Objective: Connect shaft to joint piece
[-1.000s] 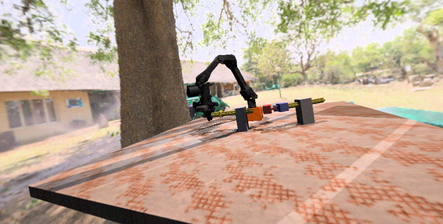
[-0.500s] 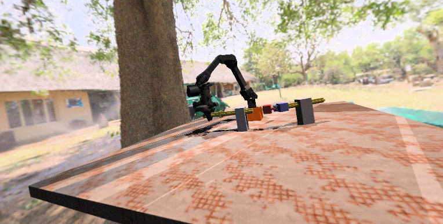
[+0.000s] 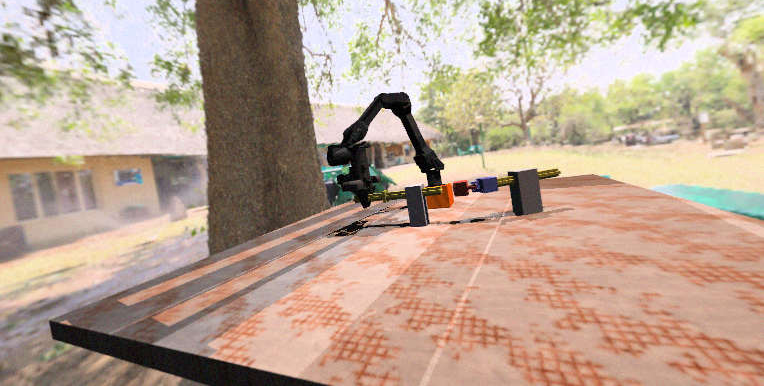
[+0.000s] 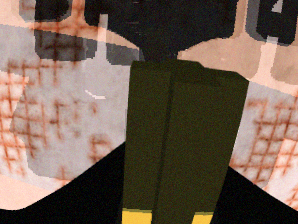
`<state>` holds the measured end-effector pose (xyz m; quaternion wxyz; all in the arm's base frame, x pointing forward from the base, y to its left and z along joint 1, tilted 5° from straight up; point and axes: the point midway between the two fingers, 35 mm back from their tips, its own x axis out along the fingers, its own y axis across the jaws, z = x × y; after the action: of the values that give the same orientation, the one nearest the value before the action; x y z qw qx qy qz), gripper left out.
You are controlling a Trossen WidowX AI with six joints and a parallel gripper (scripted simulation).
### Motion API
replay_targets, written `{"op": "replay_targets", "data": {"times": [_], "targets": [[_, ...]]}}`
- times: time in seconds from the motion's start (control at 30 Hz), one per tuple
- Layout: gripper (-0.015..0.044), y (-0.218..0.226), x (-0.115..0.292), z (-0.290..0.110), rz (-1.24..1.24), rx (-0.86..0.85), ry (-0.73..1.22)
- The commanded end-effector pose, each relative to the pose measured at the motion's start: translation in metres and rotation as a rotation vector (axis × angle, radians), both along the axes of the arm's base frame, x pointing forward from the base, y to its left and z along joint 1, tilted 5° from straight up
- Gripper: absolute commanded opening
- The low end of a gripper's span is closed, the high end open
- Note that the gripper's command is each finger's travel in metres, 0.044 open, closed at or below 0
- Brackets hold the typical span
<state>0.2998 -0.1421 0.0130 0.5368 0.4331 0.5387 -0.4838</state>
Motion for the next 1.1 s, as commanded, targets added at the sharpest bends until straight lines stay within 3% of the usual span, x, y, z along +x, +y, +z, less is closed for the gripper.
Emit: {"op": "replay_targets", "data": {"times": [0.0, 1.07], "targets": [[0.0, 0.006, -0.001, -0.002, -0.001, 0.0, -0.002], [0.0, 0.054, -0.008, -0.005, -0.001, 0.004, -0.003]]}}
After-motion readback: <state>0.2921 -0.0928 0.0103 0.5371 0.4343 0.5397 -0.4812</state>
